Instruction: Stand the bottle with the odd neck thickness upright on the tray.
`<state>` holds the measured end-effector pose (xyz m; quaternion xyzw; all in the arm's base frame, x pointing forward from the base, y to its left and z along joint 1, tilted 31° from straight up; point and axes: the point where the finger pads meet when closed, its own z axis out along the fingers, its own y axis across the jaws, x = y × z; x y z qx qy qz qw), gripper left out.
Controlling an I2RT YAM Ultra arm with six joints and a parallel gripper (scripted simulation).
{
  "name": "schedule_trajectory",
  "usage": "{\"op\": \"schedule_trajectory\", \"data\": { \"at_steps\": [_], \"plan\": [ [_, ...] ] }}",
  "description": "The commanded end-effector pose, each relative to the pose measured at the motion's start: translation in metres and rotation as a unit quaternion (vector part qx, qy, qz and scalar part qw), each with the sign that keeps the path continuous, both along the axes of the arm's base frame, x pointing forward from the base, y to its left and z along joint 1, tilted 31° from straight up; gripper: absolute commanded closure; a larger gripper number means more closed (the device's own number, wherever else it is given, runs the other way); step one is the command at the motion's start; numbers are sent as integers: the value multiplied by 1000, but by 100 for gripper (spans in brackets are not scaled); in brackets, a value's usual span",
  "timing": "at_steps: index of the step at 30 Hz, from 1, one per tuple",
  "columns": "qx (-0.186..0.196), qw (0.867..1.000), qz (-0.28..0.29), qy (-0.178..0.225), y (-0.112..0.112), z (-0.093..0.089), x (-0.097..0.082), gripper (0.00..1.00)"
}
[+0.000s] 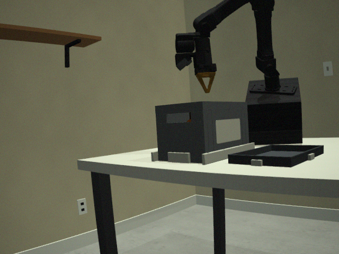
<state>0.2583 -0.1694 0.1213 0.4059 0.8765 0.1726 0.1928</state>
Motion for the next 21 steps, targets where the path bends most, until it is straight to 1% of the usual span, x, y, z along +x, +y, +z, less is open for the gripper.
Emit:
{"op": "schedule_trajectory", "data": {
  "at_steps": [1,9,10,11,13,14,15,18,20,21],
  "plan": [
    [-27,999,-7,-26,-11,23,3,100],
    [-26,999,-9,-25,-11,23,3,100],
    [-29,999,-2,-23,-2,24,7,100],
    [-17,1000,-2,-11,14,13,3,100],
    [-16,1000,-1,-9,44,17,5,100],
    [-15,1000,-1,-9,47,18,5,100],
    [-12,1000,-1,-6,63,19,2,100],
    [-12,1000,-1,-5,65,19,2,100],
    [-16,1000,-2,-15,85,23,3,100],
    [-15,1000,-2,-16,89,24,3,100]
  ]
}}
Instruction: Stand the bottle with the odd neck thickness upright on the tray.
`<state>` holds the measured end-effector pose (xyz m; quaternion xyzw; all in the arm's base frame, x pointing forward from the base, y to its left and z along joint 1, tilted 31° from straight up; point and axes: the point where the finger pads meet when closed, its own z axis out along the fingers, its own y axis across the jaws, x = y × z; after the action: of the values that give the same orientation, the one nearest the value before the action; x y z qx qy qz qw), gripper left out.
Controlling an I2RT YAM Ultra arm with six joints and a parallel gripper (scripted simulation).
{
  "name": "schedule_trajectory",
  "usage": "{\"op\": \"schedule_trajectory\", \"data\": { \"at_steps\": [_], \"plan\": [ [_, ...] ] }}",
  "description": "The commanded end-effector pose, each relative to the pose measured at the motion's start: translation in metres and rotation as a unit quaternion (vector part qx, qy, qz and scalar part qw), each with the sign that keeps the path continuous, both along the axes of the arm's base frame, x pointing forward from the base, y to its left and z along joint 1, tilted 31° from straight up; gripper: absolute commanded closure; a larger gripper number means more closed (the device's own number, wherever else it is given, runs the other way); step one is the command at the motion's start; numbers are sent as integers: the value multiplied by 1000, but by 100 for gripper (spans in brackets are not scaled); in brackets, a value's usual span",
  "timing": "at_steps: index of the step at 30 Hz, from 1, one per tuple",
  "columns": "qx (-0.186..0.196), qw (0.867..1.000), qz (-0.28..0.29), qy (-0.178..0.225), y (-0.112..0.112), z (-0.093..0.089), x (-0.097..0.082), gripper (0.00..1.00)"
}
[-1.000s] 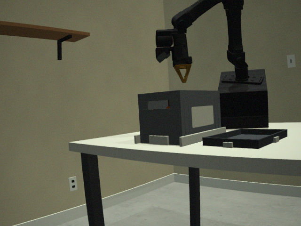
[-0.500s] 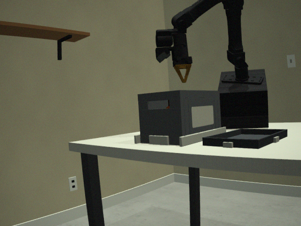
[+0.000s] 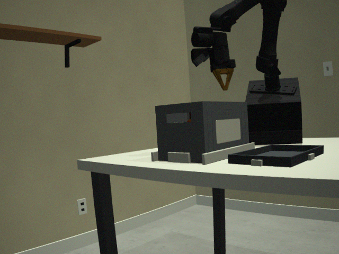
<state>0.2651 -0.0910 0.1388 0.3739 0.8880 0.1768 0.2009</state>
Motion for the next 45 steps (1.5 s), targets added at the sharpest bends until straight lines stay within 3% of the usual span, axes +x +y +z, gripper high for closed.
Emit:
{"op": "schedule_trajectory", "data": {
  "at_steps": [1,3,4,45],
  "plan": [
    [-7,999,-34,-4,12,6,-4,100],
    [-7,999,-34,-4,12,6,-4,100],
    [-16,999,-36,-21,7,19,2,39],
    [-14,999,-41,-16,5,15,0,39]
  ]
}}
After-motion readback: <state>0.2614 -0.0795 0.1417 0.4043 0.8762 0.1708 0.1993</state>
